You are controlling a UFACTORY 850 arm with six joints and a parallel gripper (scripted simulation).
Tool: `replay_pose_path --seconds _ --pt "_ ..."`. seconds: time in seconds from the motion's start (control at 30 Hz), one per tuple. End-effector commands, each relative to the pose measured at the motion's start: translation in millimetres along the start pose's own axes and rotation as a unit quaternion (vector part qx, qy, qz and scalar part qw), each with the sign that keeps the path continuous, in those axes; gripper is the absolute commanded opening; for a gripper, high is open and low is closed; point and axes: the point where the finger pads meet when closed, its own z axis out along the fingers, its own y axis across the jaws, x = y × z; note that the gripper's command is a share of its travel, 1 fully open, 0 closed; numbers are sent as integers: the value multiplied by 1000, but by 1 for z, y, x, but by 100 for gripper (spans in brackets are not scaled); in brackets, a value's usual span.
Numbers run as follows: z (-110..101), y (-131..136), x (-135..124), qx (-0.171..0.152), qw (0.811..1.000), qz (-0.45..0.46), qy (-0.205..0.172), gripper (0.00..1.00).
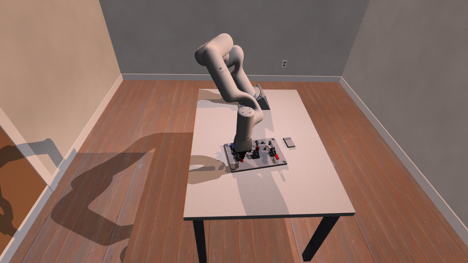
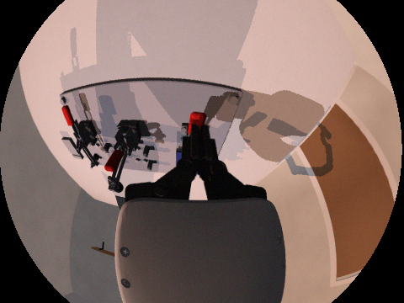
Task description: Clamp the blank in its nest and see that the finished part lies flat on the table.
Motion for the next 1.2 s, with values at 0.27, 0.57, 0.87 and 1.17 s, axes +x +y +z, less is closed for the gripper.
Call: replay_pose_path --seconds 0.27,0.57,0.87,1.17 --pt "4 0 1 0 1000 0 1 0" --pt "6 0 2 0 1000 0 1 0" --pt "7 0 2 0 1000 0 1 0" --pt "8 0 2 0 1000 0 1 0"
